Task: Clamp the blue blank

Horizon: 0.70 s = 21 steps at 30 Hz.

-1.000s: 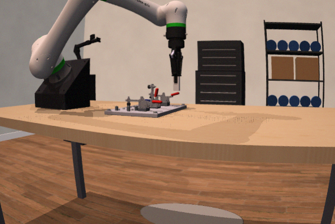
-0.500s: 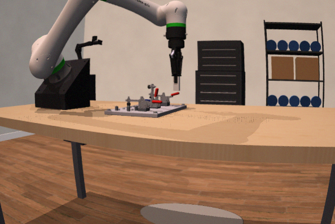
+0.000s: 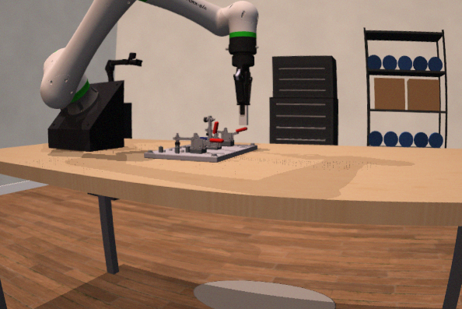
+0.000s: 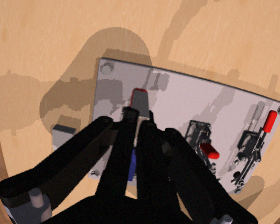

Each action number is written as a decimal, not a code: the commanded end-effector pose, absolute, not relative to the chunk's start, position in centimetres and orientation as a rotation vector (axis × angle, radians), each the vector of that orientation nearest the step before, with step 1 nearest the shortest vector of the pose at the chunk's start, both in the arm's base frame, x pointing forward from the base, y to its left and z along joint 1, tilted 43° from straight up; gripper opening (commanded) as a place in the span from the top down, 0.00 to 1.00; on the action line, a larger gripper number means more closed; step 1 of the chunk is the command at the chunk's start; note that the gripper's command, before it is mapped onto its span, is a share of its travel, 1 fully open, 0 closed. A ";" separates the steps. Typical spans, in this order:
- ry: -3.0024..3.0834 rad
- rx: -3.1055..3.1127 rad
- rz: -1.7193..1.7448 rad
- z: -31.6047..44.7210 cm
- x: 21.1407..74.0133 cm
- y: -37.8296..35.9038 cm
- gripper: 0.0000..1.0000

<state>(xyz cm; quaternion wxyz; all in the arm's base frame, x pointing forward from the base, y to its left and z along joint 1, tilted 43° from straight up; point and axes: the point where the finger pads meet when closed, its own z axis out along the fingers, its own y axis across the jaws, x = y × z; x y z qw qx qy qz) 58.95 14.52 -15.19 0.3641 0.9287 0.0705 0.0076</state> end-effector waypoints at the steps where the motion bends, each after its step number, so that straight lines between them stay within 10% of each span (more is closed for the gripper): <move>1: 0.182 2.390 0.020 -15.2 58.9 14.5 1.00; 21: 0.182 2.390 0.020 -15.1 58.8 14.6 1.00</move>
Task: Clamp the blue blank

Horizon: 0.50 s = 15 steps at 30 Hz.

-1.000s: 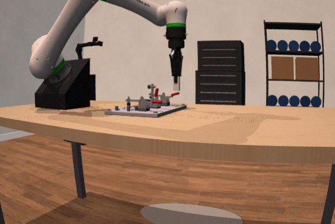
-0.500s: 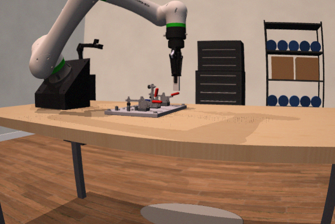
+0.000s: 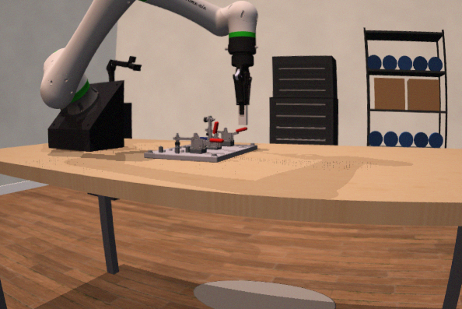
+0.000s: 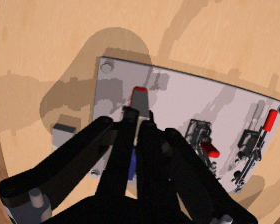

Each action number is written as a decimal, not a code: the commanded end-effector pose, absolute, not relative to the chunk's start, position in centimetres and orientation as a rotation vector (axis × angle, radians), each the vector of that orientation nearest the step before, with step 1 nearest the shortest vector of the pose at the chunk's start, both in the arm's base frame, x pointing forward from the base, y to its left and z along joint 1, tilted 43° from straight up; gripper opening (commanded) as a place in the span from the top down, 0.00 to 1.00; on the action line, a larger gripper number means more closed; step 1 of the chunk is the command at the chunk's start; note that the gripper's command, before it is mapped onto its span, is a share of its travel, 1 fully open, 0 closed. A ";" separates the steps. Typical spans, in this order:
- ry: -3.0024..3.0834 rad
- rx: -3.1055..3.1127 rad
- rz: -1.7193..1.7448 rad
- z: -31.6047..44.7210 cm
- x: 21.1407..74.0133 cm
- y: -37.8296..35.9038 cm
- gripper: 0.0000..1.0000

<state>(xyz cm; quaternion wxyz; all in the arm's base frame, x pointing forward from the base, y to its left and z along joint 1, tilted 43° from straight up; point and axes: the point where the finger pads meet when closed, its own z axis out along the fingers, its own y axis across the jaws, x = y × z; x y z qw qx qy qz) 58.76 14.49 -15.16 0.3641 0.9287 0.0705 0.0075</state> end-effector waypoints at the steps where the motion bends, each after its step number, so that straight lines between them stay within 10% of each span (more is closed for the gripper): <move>1: 0.182 2.390 0.020 -15.1 58.8 14.6 1.00; 15: 0.182 2.390 0.020 -14.4 58.7 15.2 1.00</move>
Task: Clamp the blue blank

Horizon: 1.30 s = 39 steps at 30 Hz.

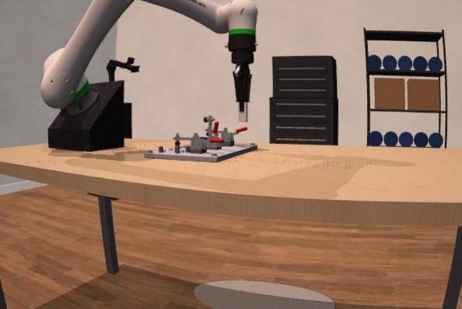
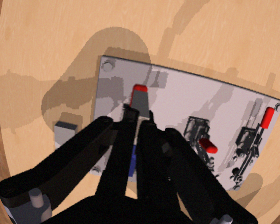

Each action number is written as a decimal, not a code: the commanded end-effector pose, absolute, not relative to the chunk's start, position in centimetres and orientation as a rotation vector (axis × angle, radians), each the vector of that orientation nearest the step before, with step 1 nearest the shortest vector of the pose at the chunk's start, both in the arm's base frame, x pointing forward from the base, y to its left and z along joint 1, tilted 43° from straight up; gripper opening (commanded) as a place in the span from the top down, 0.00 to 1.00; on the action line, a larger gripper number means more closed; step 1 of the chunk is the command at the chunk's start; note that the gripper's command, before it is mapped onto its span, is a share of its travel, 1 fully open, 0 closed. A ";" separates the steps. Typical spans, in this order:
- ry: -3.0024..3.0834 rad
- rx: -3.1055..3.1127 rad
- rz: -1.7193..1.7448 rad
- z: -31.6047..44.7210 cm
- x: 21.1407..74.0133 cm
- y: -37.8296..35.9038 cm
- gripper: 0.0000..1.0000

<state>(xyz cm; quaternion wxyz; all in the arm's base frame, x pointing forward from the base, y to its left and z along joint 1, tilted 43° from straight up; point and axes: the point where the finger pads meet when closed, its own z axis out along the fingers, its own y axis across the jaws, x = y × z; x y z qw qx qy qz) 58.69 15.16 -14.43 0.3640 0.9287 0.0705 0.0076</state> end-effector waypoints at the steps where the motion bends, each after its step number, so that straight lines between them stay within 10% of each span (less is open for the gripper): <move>1: 0.182 2.390 0.020 -14.4 58.7 15.2 1.00; 39: 0.182 2.390 0.020 -14.9 58.8 14.7 1.00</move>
